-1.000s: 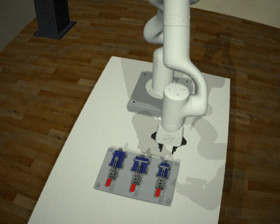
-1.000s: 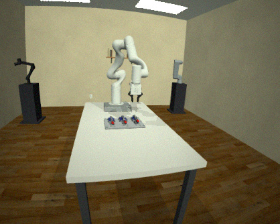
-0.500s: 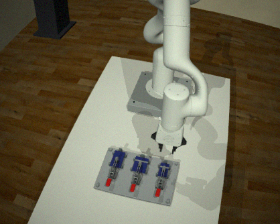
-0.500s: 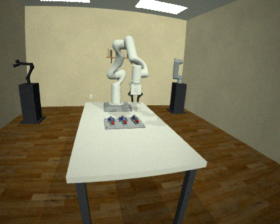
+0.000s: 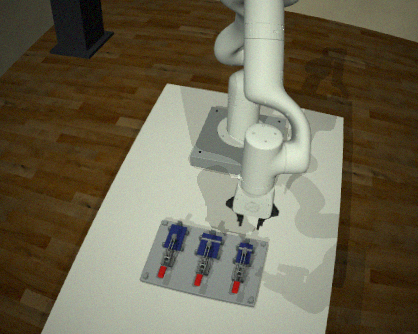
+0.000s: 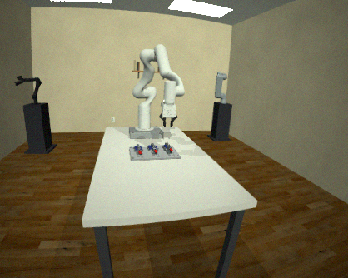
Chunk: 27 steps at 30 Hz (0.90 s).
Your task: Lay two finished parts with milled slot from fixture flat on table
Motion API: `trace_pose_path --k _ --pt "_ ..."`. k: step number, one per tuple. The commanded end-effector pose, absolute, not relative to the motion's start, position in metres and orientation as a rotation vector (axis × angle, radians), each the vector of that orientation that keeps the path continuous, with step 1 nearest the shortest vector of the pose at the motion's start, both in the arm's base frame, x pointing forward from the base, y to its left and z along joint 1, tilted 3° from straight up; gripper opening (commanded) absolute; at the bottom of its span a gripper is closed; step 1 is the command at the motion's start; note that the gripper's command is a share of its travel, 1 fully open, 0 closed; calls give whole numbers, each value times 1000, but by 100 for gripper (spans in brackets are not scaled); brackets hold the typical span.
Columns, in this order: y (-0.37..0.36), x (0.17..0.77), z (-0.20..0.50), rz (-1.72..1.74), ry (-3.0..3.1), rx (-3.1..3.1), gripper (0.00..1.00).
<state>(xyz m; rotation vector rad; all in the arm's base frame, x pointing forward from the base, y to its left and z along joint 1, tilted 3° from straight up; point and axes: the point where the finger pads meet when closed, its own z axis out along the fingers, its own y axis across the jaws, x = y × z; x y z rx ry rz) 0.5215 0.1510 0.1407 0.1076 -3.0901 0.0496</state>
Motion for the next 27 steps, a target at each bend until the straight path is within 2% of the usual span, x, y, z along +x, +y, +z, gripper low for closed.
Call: trace_pose_path --k 1,27 --pt "151 522 142 49 -3092 108 48" --pt "151 522 126 49 -3092 108 48"
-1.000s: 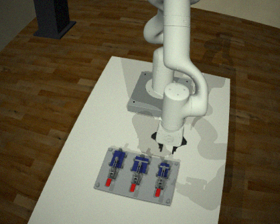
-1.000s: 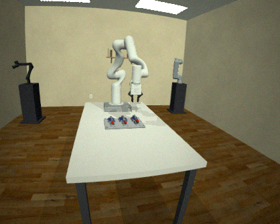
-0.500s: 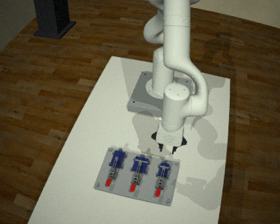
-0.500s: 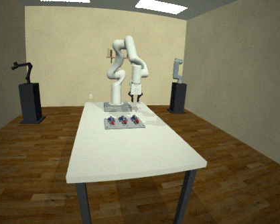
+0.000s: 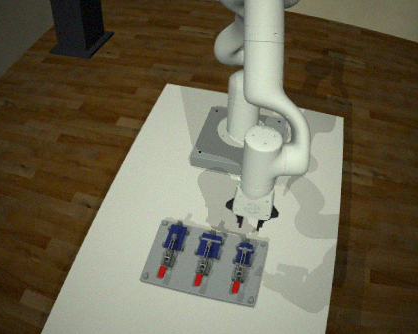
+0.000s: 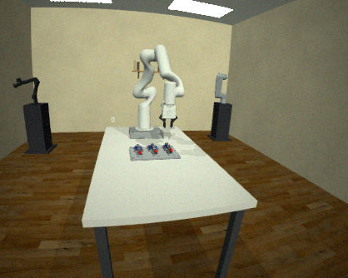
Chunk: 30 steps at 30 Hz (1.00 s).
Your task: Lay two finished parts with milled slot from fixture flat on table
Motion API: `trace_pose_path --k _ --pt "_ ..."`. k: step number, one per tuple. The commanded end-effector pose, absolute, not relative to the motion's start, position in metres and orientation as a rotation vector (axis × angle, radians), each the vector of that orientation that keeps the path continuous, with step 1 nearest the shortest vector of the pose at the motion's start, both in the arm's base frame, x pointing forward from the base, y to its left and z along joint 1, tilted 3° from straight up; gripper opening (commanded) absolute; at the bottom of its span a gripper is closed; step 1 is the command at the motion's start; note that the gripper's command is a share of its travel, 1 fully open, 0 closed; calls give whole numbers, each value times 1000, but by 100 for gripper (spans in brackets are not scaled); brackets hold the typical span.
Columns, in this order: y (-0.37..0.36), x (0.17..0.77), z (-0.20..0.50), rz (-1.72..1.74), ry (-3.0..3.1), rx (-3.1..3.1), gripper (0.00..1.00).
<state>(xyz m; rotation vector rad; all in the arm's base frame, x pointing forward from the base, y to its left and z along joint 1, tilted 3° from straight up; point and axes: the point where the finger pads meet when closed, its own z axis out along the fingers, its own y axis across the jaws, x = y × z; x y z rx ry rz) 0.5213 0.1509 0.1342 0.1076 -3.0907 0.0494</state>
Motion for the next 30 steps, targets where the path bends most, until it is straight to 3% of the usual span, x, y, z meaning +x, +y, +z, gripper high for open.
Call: trace_pose_path --k 1,30 --pt "151 521 121 49 -3092 108 48" --pt "151 544 81 49 -3092 108 48"
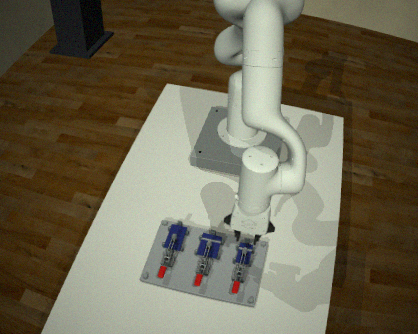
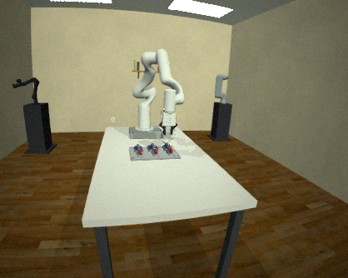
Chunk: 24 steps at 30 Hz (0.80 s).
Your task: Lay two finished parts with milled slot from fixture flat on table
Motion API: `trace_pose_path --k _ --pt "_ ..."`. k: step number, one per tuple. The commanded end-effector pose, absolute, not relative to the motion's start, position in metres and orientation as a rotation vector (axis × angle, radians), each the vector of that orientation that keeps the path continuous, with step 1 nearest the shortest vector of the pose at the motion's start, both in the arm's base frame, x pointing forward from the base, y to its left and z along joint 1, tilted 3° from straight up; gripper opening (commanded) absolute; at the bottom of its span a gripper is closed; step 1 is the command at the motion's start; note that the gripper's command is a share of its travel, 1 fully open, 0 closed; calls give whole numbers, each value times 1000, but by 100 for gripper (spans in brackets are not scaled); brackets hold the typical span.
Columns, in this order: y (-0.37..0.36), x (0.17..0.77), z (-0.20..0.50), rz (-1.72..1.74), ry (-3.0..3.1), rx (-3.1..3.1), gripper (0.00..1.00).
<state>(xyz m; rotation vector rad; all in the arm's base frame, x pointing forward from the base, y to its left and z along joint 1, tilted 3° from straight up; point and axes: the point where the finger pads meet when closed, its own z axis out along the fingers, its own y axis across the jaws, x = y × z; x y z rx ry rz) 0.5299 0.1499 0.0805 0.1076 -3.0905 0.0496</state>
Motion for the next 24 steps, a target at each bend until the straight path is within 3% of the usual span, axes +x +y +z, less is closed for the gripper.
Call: trace_pose_path --k 1,24 --pt "151 549 80 49 -3092 108 48" --pt "158 647 76 49 -3092 108 48"
